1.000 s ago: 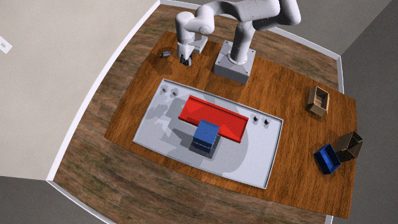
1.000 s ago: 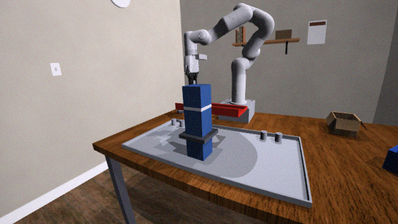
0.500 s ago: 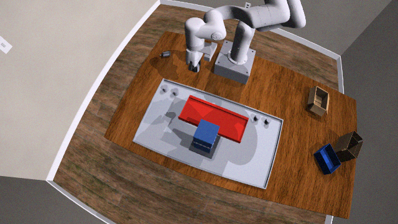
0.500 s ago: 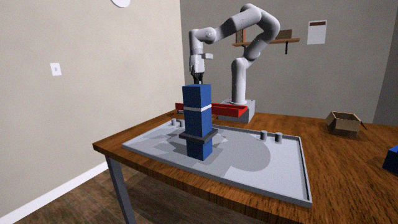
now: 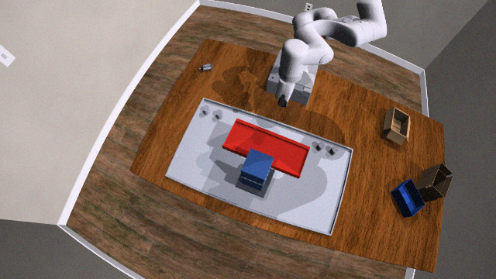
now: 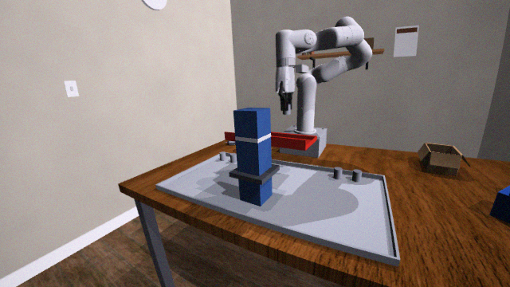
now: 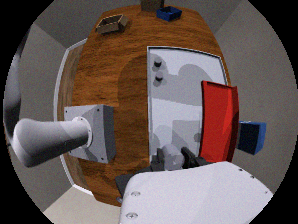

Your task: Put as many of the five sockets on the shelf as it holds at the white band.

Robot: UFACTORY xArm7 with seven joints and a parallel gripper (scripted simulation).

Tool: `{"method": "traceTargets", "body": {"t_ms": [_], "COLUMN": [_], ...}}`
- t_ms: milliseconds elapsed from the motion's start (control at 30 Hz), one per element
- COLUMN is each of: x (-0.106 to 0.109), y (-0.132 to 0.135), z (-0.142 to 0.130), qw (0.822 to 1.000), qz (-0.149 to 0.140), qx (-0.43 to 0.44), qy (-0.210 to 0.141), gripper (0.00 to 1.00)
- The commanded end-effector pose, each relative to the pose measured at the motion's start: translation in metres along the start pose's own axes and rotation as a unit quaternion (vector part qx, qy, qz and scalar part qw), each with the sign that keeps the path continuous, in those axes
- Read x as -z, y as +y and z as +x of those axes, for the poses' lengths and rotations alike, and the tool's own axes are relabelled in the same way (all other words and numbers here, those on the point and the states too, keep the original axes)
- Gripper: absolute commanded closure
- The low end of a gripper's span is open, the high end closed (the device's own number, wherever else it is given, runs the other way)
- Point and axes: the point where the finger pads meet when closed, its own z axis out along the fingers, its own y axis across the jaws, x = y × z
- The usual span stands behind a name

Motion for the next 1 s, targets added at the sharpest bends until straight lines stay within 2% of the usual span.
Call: {"method": "traceTargets", "body": {"t_ms": [0,233,300,333,400,433,467,500,533,567,633,967], "x": [0.002,0.002,0.003,0.003,0.002,0.002,0.001,0.001,0.002,0.002,0.003,0.003], "y": [0.000,0.000,0.007,0.020,0.065,0.065,0.091,0.091,0.113,0.113,0.135,0.137], "z": [0.004,0.004,0.003,0.001,-0.001,-0.001,0.000,0.000,0.001,0.001,0.003,0.004], "qw": [1.000,1.000,1.000,1.000,1.000,1.000,1.000,1.000,1.000,1.000,1.000,1.000], "qz": [-0.003,-0.003,-0.001,0.003,0.009,0.009,0.008,0.008,0.004,0.004,-0.003,-0.003], "qx": [-0.004,-0.004,-0.005,-0.007,-0.009,-0.009,-0.008,-0.008,-0.006,-0.006,-0.004,-0.004], "qy": [-0.001,-0.001,-0.005,-0.010,-0.017,-0.017,-0.015,-0.015,-0.010,-0.010,-0.002,-0.001], "gripper": [1.00,1.00,1.00,1.00,1.00,1.00,1.00,1.00,1.00,1.00,1.00,1.00]}}
